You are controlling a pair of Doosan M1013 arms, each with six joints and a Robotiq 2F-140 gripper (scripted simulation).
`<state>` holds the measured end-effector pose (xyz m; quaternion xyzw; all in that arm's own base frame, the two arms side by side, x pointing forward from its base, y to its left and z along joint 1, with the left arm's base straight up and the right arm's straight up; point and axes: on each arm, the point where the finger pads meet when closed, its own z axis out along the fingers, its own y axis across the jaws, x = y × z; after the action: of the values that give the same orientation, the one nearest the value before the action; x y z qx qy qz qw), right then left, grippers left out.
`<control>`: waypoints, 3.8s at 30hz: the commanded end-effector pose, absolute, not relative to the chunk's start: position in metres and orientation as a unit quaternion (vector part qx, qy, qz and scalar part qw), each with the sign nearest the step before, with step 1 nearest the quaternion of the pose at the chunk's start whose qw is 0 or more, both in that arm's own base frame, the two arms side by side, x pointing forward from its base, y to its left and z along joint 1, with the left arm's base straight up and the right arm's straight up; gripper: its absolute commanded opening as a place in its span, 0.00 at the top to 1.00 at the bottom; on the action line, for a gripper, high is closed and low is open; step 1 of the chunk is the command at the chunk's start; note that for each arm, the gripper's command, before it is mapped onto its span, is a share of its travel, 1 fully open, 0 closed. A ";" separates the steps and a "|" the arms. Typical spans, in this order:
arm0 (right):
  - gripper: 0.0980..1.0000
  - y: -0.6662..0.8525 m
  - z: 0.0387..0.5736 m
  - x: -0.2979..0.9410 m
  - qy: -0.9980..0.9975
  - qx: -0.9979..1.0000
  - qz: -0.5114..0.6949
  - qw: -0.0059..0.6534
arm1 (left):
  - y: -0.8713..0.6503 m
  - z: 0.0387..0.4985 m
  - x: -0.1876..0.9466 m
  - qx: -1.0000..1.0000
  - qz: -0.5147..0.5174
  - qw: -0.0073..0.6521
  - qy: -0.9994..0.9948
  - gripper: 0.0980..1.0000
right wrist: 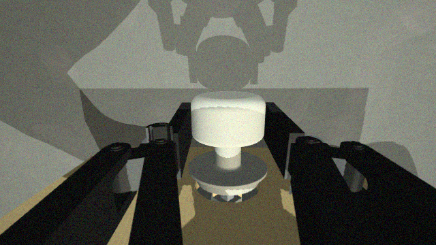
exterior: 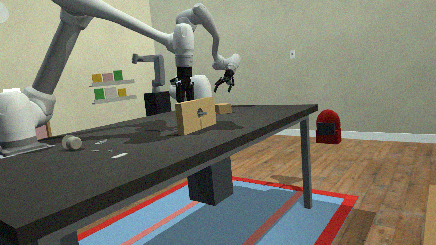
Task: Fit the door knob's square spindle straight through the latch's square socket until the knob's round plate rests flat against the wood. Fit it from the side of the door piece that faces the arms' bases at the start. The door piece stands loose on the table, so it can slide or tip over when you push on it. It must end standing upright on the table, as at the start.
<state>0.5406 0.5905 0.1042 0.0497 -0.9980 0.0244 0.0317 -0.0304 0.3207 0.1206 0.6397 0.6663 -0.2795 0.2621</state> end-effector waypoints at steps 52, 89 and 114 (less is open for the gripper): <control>0.64 0.592 0.105 0.548 -0.998 0.050 0.024 0.031 | 0.321 0.121 -0.031 0.640 -0.279 0.262 0.666 0.00; 0.64 0.592 0.105 0.550 -0.998 0.050 0.024 0.031 | 0.321 0.121 -0.031 0.640 -0.279 0.262 0.666 0.00; 0.64 0.592 0.105 0.551 -0.998 0.050 0.024 0.031 | 0.321 0.121 -0.031 0.640 -0.279 0.262 0.666 0.00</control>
<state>0.5513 0.5917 0.1042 0.0497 -0.9980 0.0244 0.0317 -0.0304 0.3207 0.1206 0.6397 0.6663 -0.2795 0.2621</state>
